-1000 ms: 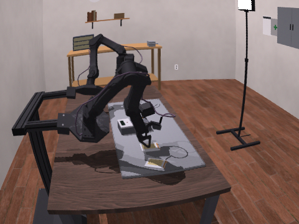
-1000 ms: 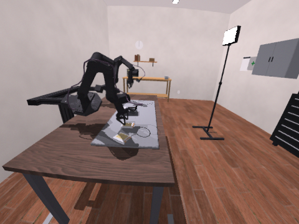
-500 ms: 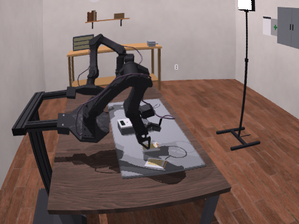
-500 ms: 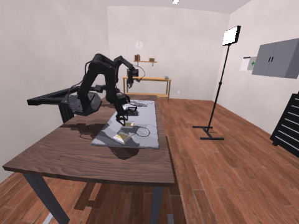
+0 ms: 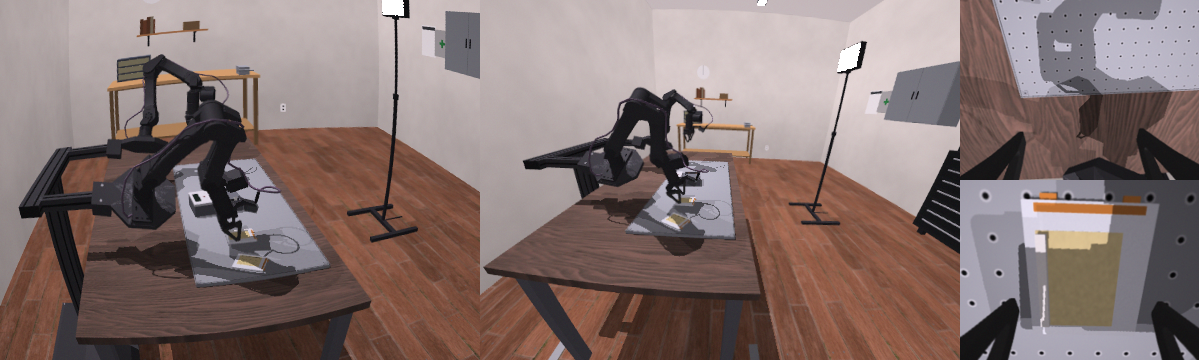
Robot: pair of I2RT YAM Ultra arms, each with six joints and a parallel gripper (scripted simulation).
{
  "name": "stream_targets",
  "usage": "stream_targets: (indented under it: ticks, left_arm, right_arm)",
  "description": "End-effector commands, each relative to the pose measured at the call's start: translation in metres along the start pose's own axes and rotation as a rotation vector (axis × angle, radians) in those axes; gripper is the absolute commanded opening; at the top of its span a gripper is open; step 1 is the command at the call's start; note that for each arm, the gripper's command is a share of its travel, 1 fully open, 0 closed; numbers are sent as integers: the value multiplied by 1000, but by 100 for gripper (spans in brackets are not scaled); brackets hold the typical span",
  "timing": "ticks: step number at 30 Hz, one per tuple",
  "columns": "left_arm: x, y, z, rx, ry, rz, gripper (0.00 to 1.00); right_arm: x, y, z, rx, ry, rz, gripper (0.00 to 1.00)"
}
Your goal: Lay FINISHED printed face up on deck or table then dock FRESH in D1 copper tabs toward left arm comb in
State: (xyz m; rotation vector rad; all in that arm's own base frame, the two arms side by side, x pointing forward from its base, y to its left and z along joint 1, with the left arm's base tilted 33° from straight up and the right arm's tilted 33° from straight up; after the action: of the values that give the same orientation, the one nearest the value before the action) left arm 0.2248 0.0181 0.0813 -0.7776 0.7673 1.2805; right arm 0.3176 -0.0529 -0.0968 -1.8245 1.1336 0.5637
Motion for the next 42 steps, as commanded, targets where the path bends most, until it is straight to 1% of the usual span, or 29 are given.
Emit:
stream_targets:
  ticks: [1, 42]
  left_arm:
    - [-9, -6, 2, -26, 19, -27, 100]
    - [-9, -6, 2, -26, 19, -27, 100]
  right_arm:
    - [0, 5, 4, -15, -13, -1, 98]
    - [1, 1, 4, -9, -13, -7, 98]
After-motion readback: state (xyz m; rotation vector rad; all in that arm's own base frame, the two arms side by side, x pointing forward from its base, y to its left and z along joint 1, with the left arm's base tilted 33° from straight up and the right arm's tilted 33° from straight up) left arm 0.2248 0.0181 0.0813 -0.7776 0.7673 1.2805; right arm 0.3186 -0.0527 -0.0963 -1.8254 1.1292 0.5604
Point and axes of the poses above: on each arm, the point where the finger pads meet when closed, its own x axis out along the fingers, its own z axis across the jaws, y = z × x, the point moved 1 cm from there along -x, back along the fingers, and after that the axes turned 3 degrees about x, right-handed, at the moved point
